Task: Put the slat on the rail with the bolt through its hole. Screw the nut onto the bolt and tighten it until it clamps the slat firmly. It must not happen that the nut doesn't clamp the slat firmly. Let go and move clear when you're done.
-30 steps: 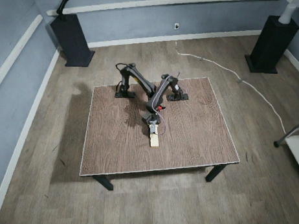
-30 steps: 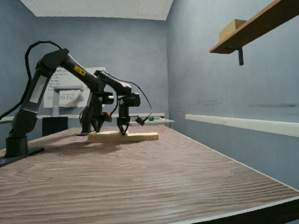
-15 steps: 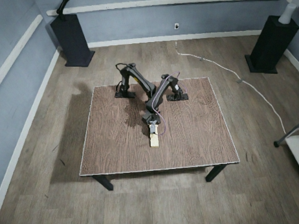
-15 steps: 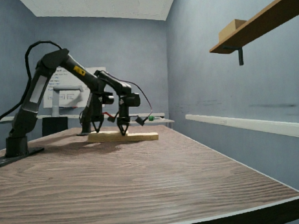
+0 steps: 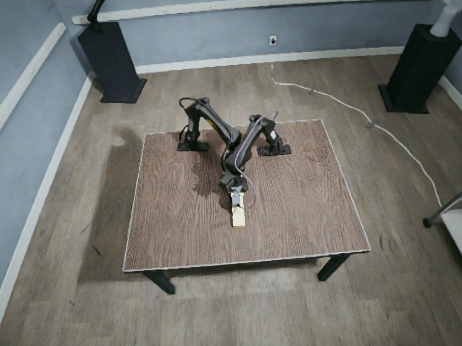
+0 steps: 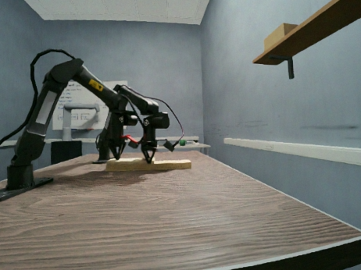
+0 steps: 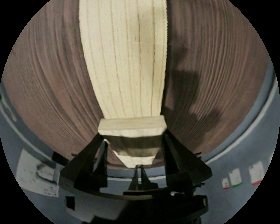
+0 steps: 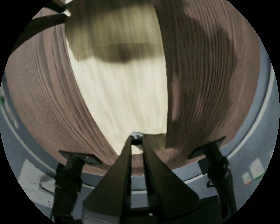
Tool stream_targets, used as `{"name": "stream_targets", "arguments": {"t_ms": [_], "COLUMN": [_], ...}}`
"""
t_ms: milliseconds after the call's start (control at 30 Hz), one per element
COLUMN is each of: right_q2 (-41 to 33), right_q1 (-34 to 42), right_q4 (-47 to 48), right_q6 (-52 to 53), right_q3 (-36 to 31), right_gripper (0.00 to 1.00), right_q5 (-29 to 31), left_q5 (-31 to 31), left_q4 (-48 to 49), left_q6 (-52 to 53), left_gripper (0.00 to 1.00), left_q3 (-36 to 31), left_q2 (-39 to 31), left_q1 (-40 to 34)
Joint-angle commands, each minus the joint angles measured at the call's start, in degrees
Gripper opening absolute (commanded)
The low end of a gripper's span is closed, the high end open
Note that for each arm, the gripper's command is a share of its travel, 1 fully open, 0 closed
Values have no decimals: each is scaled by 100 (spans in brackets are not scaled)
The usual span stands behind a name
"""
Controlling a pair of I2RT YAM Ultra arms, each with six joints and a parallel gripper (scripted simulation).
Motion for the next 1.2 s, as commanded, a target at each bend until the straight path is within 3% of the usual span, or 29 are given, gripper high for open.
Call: {"name": "stream_targets", "arguments": {"t_ms": [0, 633, 1167], "right_q2": [-32, -31, -30], "right_q1": [-47, -49, -29], "right_q4": [5, 6, 5], "right_q6": [1205, 4956, 5100], "right_q3": [22, 21, 21], "right_gripper": [11, 11, 11], "right_q5": [-46, -49, -12], "left_q5": [-4, -4, -4], "left_q4": [4, 4, 4], "left_q6": [4, 4, 4], "left_gripper": [72, 72, 72], "left_q3": [25, 25, 25], "left_q2": [-44, -44, -44], "left_q1": [0, 0, 0]}}
